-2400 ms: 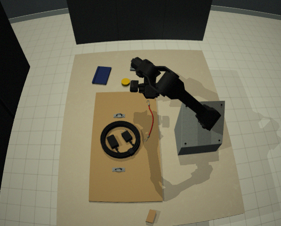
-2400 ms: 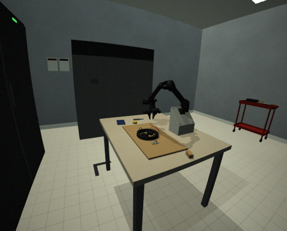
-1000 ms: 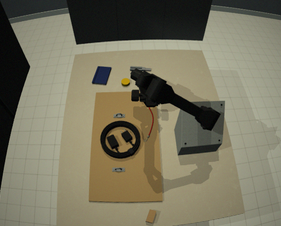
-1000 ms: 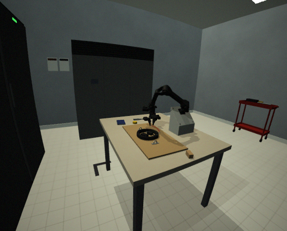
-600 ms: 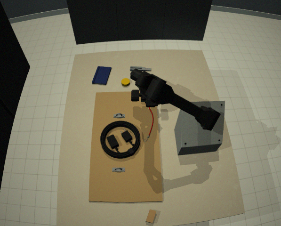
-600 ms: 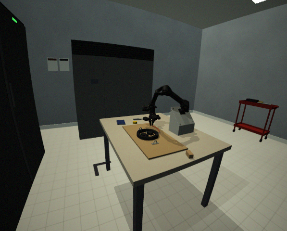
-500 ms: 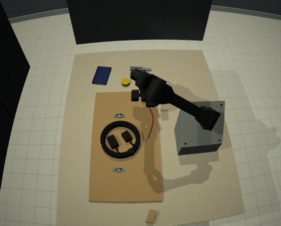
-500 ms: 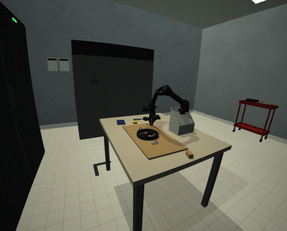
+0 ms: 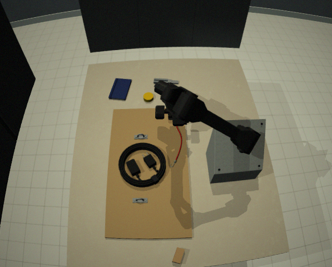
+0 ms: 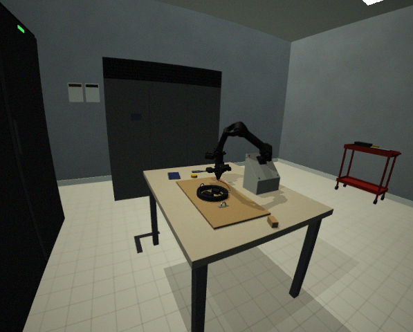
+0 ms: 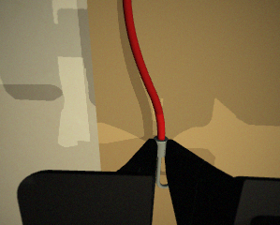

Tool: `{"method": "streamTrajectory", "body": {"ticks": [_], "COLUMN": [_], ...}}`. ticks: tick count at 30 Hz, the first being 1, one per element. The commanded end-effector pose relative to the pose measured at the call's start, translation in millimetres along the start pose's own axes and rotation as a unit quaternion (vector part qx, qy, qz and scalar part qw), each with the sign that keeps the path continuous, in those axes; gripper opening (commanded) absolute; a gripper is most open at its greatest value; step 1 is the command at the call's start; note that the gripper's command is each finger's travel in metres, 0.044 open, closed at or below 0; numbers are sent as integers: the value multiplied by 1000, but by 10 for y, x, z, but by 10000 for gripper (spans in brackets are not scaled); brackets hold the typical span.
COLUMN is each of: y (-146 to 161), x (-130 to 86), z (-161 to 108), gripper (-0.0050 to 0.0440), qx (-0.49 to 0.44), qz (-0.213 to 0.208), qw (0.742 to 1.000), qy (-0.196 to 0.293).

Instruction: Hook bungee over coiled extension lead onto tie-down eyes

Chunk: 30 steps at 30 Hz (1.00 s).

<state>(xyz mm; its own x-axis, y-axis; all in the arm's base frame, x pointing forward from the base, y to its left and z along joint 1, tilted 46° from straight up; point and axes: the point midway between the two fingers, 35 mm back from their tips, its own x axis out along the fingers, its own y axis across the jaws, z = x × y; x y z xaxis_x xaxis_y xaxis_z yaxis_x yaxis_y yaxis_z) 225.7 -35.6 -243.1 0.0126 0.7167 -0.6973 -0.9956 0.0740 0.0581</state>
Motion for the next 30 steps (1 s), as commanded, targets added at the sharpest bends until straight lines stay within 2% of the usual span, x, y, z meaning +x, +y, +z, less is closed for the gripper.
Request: {"method": "streamTrajectory", "body": {"ticks": [1,6,11,14,24,26,30], "y": [-139,-124,-80,-171,-682,-682,-879], "x": [-265,-472,-442,-462,-467,-467,-467], "z": [-35,-34,-23,23,276,276,431], "gripper": [-3,-5,-27,-50,-50,-50,-50], "qx": [-12,-12,-8,-8,-10,-10,-14], "qz": [-17,-16,-10,-22,-78,-78,-101], "qw": [1000,1000,1000,1000,997,997,995], "qy": [14,14,9,13,26,26,23]}}
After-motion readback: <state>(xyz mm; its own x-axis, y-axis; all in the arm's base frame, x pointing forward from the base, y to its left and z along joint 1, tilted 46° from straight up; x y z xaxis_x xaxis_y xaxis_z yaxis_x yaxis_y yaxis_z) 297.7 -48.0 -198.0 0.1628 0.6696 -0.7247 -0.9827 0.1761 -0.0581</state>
